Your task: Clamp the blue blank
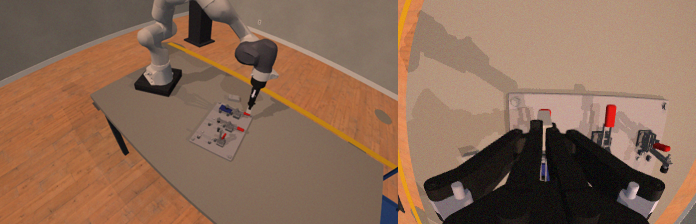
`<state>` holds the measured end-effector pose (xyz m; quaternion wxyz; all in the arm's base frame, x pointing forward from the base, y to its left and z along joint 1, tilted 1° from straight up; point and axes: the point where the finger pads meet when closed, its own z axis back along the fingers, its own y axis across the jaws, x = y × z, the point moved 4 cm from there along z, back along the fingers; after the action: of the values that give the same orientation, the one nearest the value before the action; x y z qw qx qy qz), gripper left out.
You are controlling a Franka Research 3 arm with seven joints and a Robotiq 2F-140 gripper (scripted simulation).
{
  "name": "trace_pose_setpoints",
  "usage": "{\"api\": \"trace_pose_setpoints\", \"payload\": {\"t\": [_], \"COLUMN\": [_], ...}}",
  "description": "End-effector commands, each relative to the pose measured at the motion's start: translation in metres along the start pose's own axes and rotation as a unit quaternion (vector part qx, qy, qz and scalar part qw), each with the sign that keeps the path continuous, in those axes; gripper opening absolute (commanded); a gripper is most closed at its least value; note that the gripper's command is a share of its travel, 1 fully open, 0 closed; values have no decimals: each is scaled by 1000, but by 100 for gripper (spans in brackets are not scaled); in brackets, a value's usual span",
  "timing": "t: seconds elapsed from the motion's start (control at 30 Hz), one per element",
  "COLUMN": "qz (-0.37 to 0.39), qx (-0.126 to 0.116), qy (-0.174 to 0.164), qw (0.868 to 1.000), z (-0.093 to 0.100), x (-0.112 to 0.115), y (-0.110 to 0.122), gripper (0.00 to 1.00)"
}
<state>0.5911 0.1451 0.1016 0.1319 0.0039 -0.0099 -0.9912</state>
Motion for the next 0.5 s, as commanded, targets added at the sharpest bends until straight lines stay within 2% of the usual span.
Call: {"api": "trace_pose_setpoints", "payload": {"t": [0.0, 0.47], "qz": [1, 1], "qx": [2, 2], "qy": [0, 0], "qw": [1000, 1000], "z": [-2, -3], "x": [0, 0], "y": [1, 1], "gripper": [0, 0]}}
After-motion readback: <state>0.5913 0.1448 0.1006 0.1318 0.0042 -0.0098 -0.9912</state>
